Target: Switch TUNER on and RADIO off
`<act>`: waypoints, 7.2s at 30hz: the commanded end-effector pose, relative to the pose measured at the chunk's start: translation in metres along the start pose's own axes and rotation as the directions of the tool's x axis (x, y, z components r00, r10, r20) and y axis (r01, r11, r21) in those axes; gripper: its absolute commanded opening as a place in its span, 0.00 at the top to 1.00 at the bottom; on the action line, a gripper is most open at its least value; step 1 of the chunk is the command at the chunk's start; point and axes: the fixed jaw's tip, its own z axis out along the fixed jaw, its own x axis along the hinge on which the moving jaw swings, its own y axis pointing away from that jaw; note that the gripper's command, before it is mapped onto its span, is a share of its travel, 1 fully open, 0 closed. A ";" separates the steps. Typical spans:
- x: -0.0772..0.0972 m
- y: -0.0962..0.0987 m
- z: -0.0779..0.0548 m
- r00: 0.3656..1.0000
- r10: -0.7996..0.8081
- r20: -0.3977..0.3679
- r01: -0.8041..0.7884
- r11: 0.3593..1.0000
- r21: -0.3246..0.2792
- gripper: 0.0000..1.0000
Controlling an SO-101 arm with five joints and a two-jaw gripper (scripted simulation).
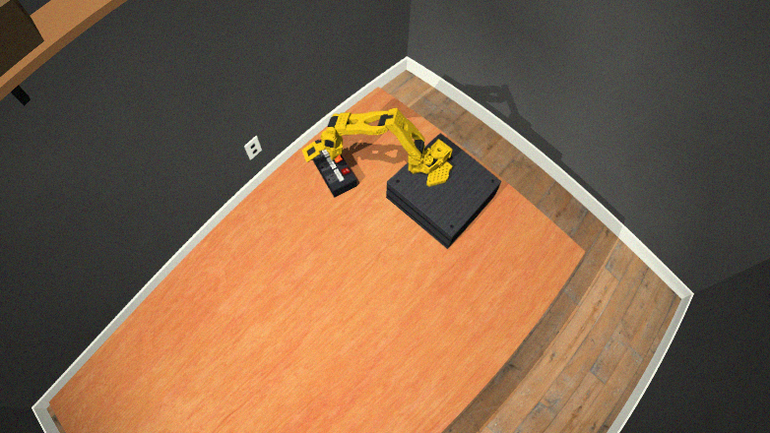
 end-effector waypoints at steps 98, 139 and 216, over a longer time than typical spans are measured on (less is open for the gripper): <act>0.099 0.021 -0.002 -0.464 0.885 -0.021 -0.880 -0.459 0.120 1.00; 0.022 0.030 0.015 -0.193 0.980 -0.052 -0.976 -0.186 0.110 1.00; 0.020 0.037 0.026 -0.165 0.985 -0.055 -0.981 -0.158 0.108 1.00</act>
